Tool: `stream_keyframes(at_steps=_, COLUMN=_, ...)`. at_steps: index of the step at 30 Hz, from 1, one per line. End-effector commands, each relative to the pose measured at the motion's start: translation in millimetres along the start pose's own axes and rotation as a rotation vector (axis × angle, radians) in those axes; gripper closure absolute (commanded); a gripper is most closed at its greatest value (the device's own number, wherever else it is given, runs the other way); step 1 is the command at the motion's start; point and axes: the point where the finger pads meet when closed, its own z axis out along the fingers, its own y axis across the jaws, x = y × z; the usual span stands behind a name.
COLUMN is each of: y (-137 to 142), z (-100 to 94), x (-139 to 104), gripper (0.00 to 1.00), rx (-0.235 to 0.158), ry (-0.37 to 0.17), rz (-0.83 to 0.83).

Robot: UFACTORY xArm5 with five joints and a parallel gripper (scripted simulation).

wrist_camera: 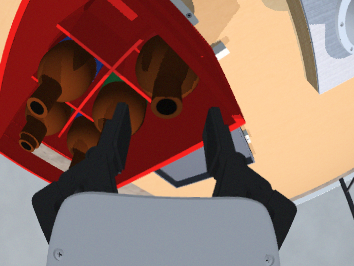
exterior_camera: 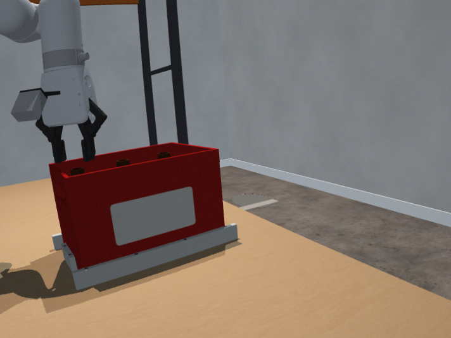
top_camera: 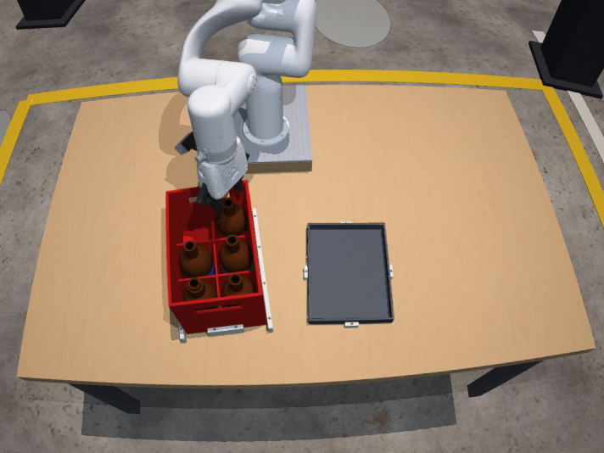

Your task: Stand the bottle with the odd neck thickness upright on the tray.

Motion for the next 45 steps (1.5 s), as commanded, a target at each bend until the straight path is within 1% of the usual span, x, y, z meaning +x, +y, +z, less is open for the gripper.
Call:
stream_keyframes(at_steps=1, y=-1, z=2.5, x=0, gripper=0.35, rx=0.003, ry=-0.001, rz=0.000)
stream_keyframes(at_steps=7, y=-1, z=6.7, x=0, gripper=0.35, rx=0.003, ry=-0.001, rz=0.000)
stream_keyframes(at_steps=22, y=-1, z=25.0, x=0, gripper=0.35, rx=0.003, ry=-0.001, rz=0.000)
stream_keyframes(at_steps=35, y=-1, z=33.6, x=0, gripper=0.35, rx=0.003, ry=-0.001, rz=0.000)
stream_keyframes(at_steps=45, y=-1, z=35.4, x=0, gripper=0.35, rx=0.003, ry=-0.001, rz=0.000)
